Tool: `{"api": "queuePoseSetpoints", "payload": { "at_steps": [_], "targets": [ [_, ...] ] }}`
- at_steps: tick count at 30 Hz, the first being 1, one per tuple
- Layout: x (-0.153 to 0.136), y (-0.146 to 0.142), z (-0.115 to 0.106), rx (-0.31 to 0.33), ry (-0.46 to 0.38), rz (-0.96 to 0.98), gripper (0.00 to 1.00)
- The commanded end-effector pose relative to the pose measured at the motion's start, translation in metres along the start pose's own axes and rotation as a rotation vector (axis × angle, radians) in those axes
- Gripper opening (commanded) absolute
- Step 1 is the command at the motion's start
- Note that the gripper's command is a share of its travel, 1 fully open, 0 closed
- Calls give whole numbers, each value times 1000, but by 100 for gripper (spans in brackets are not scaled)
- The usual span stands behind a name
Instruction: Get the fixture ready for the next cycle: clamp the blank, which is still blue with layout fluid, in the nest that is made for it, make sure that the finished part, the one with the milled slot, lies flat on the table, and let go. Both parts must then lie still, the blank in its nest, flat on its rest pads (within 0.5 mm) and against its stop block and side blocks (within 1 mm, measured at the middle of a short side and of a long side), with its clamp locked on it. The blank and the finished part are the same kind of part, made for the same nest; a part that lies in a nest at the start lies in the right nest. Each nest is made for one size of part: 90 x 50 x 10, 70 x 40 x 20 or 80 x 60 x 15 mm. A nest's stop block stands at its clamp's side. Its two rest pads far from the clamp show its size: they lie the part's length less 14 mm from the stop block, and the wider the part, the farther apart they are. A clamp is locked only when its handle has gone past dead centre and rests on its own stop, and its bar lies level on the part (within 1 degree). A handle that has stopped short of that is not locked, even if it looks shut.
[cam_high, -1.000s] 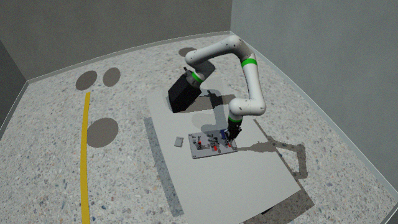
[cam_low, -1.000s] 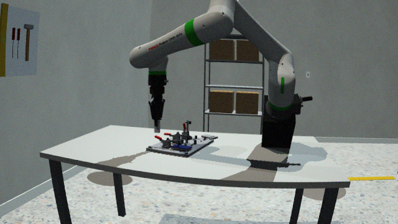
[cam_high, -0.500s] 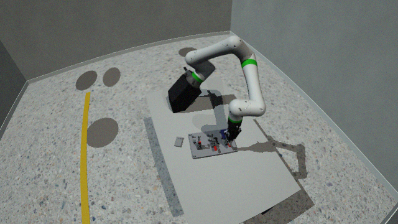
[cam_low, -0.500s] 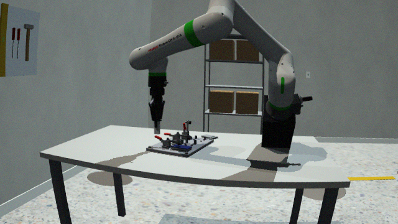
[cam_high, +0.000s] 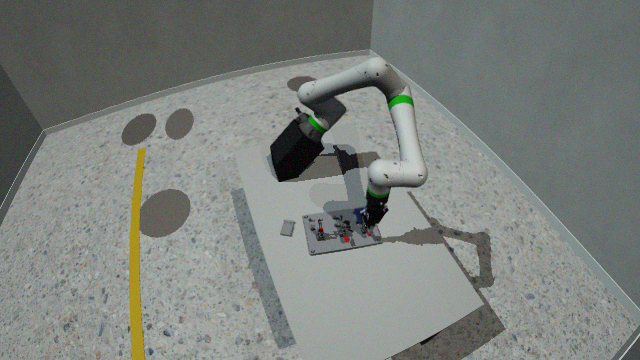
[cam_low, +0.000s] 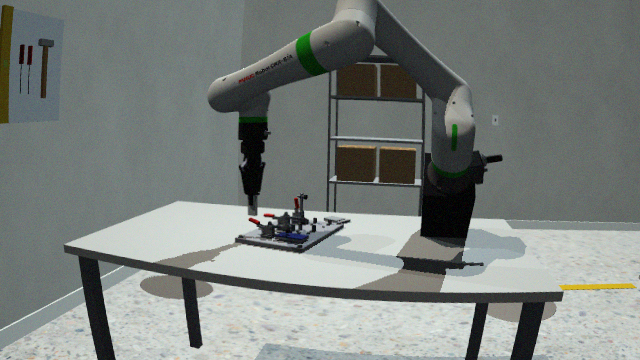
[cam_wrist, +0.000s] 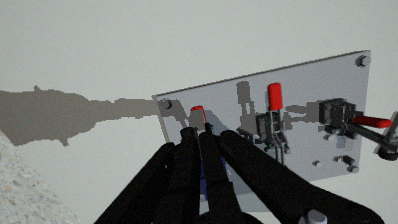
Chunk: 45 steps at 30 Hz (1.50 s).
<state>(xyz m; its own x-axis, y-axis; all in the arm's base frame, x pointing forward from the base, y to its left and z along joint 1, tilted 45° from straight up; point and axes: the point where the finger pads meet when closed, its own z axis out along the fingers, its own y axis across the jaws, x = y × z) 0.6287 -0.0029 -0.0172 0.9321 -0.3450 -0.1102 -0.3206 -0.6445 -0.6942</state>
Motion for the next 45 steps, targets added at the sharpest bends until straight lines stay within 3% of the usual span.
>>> {"api": "queuePoseSetpoints", "payload": {
  "at_steps": [1,45],
  "targets": [
    [0,0,0,0,0,0,0],
    [0,0,6,0,0,0,0]
  ]
}}
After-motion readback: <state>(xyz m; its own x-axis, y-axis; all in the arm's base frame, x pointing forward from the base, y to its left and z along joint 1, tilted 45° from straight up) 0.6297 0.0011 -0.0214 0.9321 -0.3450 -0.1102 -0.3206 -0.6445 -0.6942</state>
